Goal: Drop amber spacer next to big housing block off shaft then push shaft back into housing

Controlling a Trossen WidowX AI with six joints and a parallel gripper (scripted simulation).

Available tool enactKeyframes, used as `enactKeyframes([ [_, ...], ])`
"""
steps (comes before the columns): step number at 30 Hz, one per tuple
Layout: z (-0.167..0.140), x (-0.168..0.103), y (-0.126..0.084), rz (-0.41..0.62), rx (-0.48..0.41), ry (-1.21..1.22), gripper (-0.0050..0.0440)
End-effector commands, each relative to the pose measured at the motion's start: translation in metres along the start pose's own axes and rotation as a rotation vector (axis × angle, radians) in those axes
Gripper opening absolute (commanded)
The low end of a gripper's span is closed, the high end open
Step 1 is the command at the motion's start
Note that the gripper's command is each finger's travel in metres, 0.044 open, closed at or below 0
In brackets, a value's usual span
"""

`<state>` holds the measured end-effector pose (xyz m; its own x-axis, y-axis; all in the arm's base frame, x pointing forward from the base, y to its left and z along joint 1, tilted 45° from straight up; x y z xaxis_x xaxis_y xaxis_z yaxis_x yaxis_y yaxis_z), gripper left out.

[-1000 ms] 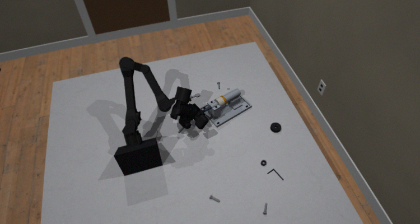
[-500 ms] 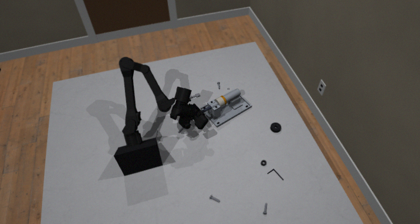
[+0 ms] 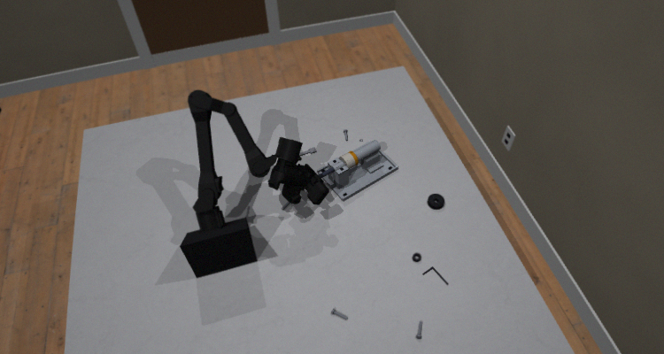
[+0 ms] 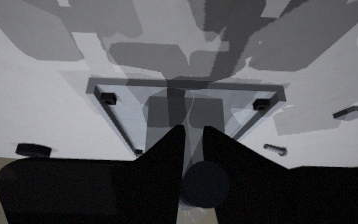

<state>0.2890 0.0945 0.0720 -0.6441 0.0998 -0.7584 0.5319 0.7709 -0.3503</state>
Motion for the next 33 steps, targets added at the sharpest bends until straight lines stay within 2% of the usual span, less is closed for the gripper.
enactKeyframes([
  [1, -0.0012, -0.0052, -0.0036, 0.02, 0.0, -0.022, -0.005],
  [33, -0.0016, -0.0027, -0.0062, 0.02, 0.0, -0.022, -0.005],
])
Point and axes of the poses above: the point midway between the two fingers, 35 mm back from their tips, its own y axis out along the fingers, its own z axis across the jaws, x = y × z, the point moved 5 cm from there along -y, back along the fingers, and after that the axes turned 11 degrees about -y, right-handed, at the moved point
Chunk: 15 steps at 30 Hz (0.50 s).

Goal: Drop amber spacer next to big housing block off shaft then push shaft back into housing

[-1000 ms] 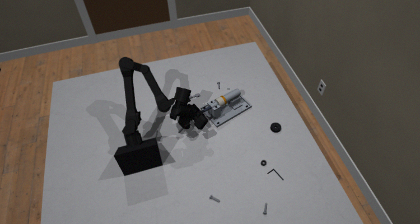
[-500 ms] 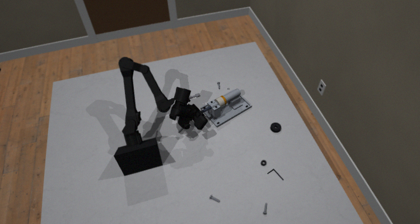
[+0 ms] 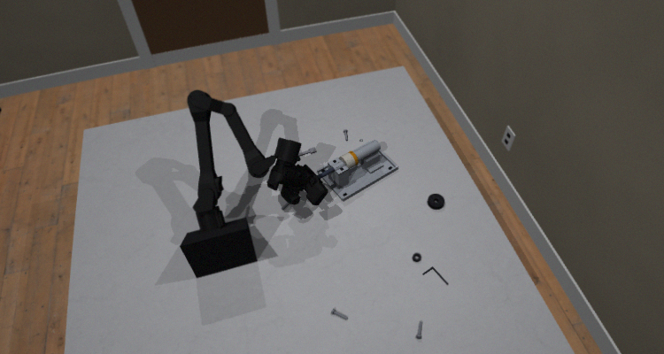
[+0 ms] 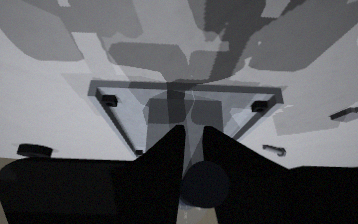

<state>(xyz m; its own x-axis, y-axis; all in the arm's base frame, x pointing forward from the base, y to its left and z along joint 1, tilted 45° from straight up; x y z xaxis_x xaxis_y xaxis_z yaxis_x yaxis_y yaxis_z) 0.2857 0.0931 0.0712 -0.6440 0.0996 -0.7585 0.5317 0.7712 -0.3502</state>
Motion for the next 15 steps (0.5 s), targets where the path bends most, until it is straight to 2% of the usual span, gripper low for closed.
enactKeyframes([
  [1, -0.0011, -0.0052, -0.0037, 0.02, 0.0, -0.022, -0.005],
  [15, -0.0012, -0.0043, -0.0045, 0.02, 0.0, -0.022, -0.005],
])
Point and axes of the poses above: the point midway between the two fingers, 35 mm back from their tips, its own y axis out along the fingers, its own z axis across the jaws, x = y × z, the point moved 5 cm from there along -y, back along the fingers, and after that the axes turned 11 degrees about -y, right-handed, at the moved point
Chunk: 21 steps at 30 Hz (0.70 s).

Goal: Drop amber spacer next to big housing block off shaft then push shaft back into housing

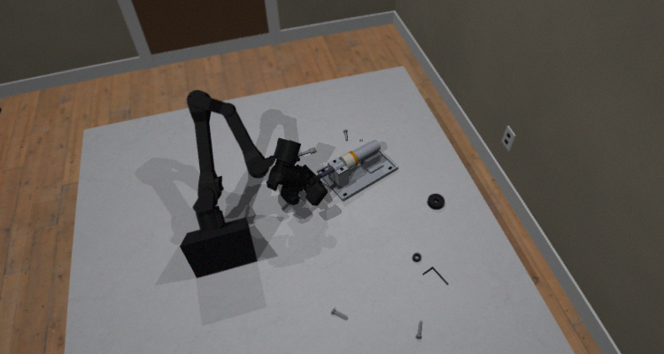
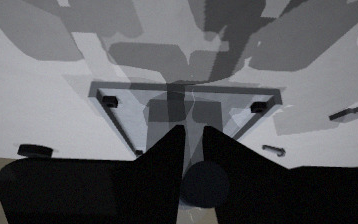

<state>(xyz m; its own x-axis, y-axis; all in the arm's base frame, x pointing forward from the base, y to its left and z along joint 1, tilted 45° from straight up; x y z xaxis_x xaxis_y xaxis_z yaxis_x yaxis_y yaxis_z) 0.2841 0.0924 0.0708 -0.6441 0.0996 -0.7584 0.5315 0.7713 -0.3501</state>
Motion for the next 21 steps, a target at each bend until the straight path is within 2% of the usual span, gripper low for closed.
enactKeyframes([
  [1, -0.001, -0.0052, -0.0035, 0.02, 0.001, -0.022, -0.005],
  [21, -0.0013, -0.0035, -0.0052, 0.02, 0.001, -0.022, -0.005],
])
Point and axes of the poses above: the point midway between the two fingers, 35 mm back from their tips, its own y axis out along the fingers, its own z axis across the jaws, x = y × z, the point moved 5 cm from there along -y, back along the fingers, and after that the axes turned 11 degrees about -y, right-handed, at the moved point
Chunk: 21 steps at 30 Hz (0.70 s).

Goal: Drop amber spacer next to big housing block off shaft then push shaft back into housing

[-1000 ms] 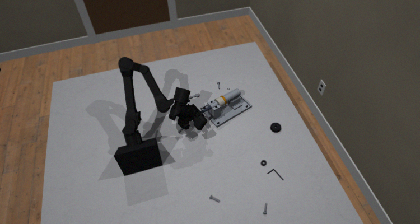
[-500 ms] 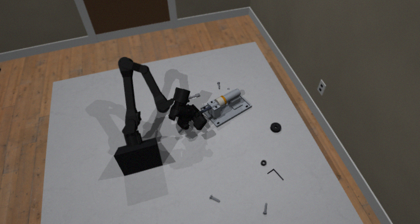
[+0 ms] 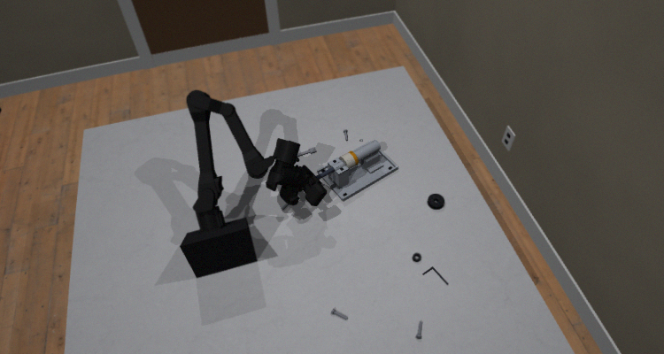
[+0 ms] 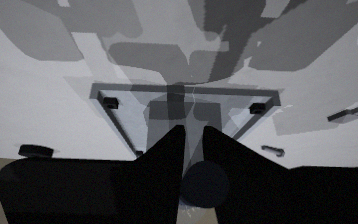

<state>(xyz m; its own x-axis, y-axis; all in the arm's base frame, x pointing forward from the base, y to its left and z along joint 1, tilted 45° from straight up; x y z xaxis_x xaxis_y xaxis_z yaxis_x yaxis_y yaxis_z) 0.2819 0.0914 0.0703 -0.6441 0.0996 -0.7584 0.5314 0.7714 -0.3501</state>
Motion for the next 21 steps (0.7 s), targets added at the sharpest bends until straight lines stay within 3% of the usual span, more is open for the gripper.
enactKeyframes([
  [1, -0.0009, -0.0052, -0.0035, 0.02, 0.001, -0.022, -0.005],
  [21, -0.0012, -0.0036, -0.0052, 0.02, 0.001, -0.022, -0.005],
])
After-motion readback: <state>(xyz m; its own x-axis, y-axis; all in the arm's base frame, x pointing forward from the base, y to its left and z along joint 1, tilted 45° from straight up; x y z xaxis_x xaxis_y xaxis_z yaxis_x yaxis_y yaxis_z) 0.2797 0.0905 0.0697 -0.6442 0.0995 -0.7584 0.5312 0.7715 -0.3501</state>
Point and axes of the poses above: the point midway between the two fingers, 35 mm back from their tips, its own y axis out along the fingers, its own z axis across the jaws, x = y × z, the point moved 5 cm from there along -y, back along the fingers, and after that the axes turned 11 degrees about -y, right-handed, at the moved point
